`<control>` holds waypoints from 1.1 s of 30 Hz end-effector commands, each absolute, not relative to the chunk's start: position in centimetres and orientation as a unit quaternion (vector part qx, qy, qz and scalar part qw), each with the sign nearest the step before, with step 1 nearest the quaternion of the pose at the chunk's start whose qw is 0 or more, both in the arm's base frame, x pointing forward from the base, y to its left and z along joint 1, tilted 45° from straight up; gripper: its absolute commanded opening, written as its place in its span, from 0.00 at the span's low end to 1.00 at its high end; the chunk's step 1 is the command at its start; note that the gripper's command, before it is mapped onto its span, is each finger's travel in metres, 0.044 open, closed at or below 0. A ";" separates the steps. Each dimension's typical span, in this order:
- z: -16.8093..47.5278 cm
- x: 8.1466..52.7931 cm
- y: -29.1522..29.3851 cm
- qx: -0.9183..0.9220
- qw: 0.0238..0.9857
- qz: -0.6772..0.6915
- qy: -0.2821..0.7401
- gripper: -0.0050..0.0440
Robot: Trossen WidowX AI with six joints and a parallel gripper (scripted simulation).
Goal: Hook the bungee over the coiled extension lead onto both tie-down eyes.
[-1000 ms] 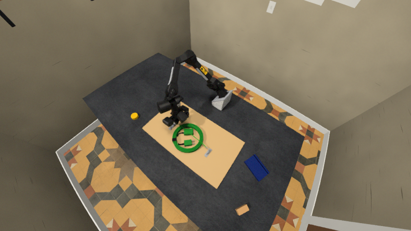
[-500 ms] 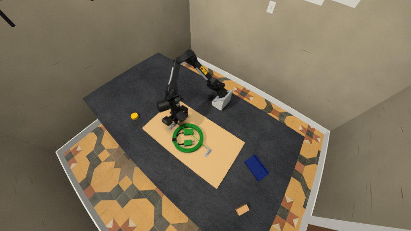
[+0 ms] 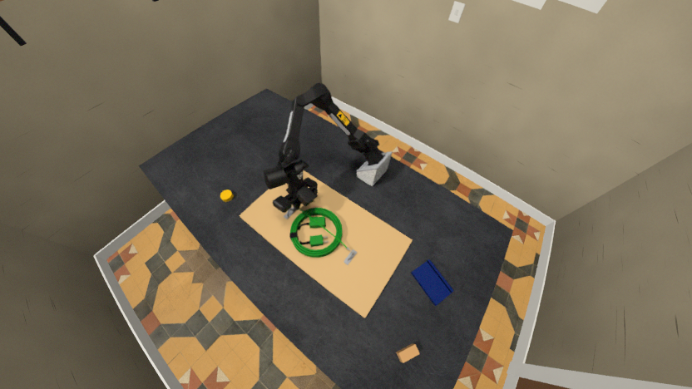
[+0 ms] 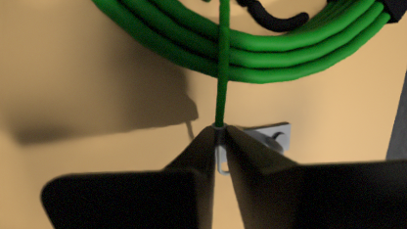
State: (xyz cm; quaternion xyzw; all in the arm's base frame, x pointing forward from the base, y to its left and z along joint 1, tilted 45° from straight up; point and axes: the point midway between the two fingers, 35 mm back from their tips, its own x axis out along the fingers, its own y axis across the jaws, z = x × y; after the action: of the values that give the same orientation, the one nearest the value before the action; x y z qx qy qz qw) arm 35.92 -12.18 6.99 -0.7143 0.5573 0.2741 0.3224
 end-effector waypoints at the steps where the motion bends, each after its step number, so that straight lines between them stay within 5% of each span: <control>1: 8.6 35.9 -13.7 -0.713 0.325 0.244 0.571 0.00; 33: 8.3 35.7 -13.9 -0.712 0.331 0.250 0.566 0.00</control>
State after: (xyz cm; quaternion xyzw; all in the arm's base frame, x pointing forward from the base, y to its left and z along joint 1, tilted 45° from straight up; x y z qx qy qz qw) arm 35.88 -11.69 6.55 -0.7136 0.5484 0.2860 0.3289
